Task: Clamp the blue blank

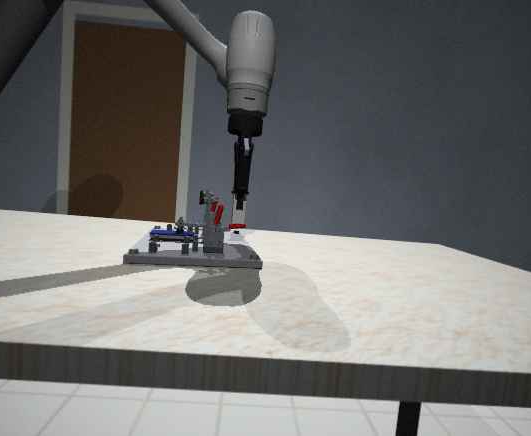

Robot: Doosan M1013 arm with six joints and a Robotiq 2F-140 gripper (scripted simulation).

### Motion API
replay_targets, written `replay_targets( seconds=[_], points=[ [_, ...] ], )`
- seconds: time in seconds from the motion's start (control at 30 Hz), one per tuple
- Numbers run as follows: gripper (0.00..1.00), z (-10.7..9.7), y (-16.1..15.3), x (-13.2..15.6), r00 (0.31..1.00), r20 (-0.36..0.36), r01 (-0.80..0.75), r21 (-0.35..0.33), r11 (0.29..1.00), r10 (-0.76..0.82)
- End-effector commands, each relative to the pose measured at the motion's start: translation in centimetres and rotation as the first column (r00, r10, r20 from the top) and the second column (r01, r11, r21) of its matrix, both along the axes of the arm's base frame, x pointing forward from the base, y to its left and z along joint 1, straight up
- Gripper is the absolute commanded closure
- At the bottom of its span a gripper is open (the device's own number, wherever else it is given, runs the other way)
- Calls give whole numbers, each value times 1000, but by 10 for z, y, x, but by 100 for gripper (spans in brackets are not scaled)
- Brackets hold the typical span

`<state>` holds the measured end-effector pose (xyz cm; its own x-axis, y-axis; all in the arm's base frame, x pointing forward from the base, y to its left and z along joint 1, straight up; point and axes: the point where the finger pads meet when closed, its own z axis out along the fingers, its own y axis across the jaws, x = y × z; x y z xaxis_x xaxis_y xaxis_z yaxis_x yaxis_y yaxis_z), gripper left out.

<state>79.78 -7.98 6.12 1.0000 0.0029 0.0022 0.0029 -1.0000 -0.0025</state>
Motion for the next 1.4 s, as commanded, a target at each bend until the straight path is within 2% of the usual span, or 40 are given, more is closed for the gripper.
replay_targets(
  seconds=[0.0, 1.37],
  points=[
    [100, -1, 0, 0, 1000, 0, 0, 0, 1000, 0],
    [100, -5, 0, 0, 1000, 0, 0, 0, 1000, 0]
  ],
)
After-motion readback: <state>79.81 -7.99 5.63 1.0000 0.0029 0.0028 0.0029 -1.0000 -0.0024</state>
